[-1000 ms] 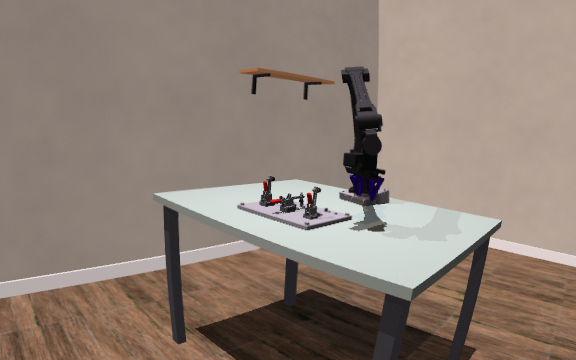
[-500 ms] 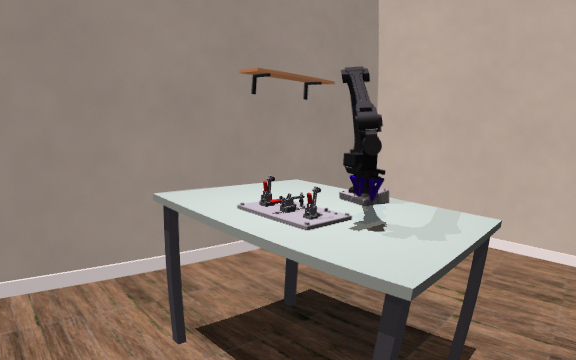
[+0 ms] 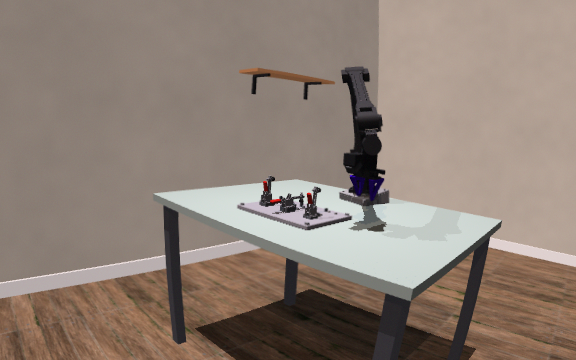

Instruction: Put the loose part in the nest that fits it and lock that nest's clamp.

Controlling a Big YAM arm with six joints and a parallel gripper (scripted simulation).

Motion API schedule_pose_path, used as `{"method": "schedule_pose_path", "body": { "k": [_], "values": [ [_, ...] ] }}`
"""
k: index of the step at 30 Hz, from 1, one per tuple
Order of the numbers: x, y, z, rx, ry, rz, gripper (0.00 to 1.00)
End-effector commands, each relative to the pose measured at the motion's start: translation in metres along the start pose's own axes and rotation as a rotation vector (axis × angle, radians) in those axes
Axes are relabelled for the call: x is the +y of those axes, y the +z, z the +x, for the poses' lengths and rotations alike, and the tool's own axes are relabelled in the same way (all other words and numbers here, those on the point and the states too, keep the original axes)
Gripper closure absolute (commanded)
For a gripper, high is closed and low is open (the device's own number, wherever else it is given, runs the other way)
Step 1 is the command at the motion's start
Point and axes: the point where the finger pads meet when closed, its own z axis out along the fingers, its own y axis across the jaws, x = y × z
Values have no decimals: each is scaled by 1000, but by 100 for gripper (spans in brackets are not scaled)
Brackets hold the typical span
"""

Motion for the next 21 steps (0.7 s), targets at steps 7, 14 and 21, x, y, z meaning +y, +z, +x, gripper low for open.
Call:
{"method": "schedule_pose_path", "body": {
  "k": [7,14,21],
  "values": [
    [8,-16,-1,-42,-5,-31,100],
    [8,-16,-1,-42,-5,-31,100],
    [8,-16,-1,-42,-9,-31,100]
  ]
}}
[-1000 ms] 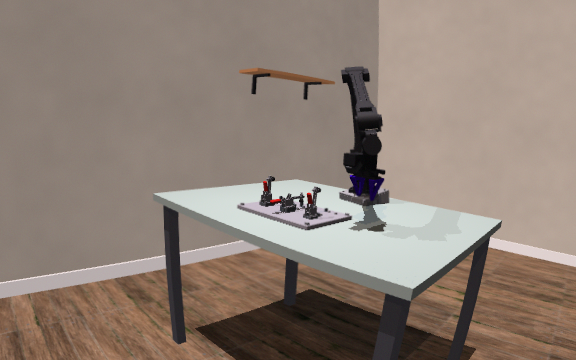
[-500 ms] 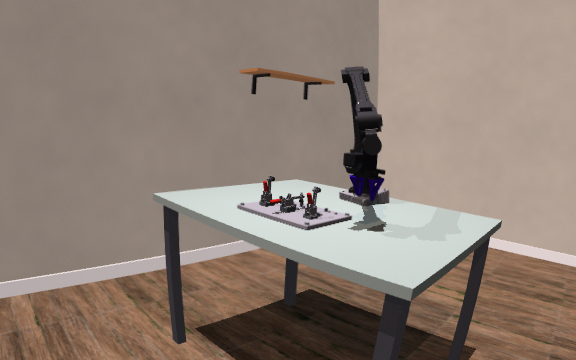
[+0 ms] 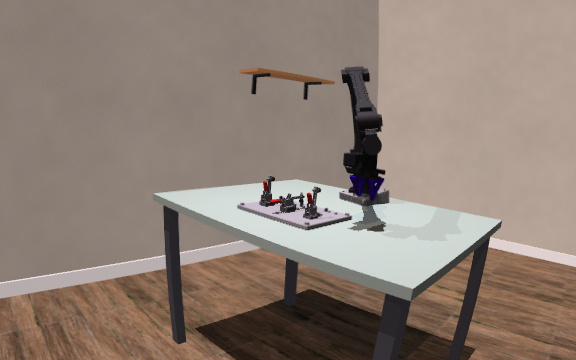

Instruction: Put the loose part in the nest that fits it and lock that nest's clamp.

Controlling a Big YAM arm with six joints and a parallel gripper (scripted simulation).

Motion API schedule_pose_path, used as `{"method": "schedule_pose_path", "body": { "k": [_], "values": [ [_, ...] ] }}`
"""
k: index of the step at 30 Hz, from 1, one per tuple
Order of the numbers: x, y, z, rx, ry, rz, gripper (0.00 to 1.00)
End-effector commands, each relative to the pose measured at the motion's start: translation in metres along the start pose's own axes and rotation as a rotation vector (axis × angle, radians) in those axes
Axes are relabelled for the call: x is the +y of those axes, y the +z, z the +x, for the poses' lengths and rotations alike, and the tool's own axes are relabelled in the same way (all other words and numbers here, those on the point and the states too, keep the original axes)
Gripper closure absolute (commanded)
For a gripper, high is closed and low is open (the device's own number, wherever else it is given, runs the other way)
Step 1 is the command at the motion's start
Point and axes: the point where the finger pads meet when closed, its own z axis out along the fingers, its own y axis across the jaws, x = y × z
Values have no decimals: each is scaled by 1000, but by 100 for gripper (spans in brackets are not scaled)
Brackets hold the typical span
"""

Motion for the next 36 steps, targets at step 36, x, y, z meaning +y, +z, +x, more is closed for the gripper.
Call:
{"method": "schedule_pose_path", "body": {
  "k": [36],
  "values": [
    [-86,-5,-7,-40,2,-24,100]
  ]
}}
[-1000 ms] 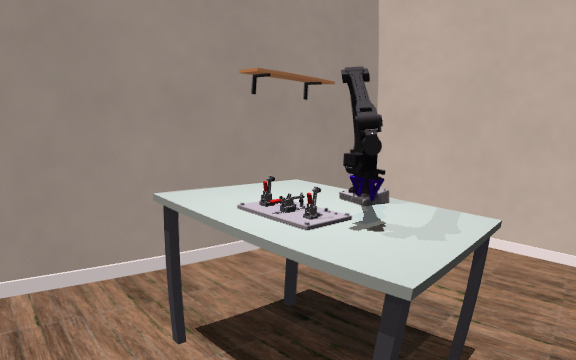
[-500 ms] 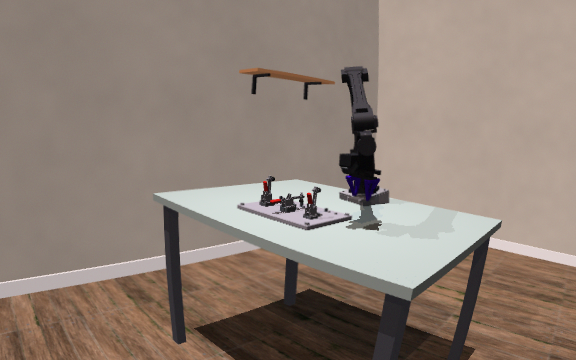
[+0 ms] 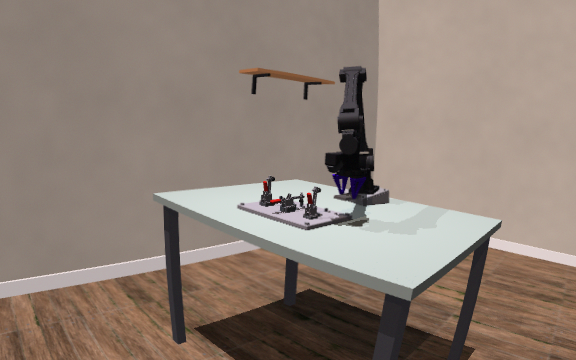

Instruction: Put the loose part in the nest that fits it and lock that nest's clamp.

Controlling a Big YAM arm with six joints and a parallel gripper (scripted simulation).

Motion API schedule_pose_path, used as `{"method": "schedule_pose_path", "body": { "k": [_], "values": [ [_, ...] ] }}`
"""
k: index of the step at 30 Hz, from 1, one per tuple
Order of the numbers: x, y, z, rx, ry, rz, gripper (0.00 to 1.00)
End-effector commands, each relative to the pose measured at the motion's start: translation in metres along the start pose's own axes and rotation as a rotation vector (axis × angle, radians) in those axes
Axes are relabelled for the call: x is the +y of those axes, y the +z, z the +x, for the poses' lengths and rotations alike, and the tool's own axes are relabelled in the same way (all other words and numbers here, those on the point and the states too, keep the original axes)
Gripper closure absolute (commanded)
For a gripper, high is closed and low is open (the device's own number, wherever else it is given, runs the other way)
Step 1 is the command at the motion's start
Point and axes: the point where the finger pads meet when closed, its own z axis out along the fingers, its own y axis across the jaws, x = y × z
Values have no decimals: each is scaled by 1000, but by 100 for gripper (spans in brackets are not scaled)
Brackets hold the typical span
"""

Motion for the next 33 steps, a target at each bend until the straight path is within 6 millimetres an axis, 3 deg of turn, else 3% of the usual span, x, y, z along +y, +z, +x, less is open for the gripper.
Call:
{"method": "schedule_pose_path", "body": {
  "k": [1,18,33],
  "values": [
    [-16,-13,-10,-43,-10,-28,100],
    [-65,-8,-11,-44,-10,-24,100],
    [-74,-10,-13,-48,-10,-24,100]
  ]
}}
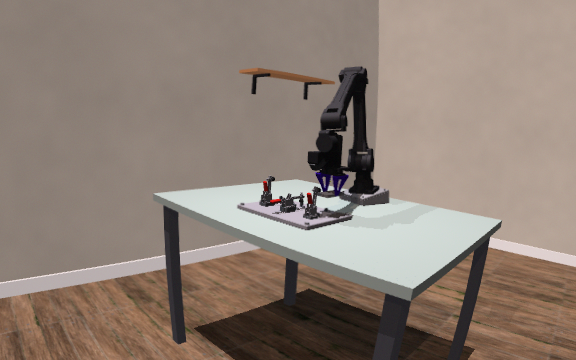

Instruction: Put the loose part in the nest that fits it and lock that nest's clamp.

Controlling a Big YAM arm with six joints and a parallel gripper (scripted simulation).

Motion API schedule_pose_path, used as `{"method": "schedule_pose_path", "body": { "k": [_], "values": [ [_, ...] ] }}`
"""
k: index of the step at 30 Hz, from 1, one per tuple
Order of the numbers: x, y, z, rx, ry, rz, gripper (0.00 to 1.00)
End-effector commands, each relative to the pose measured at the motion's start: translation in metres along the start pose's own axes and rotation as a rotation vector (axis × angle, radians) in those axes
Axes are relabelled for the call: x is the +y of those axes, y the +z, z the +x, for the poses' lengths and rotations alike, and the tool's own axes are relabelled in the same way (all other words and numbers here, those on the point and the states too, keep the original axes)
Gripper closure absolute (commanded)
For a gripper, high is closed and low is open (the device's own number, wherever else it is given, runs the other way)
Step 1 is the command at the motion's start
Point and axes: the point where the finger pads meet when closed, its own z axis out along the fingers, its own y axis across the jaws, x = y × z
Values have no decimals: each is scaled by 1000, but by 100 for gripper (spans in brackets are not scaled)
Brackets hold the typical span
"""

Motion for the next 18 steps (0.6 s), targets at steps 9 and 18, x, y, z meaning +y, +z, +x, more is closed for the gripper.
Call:
{"method": "schedule_pose_path", "body": {
  "k": [9,18],
  "values": [
    [-2,-13,-9,-45,8,-19,100],
    [-2,-13,-9,-45,14,-19,100]
  ]
}}
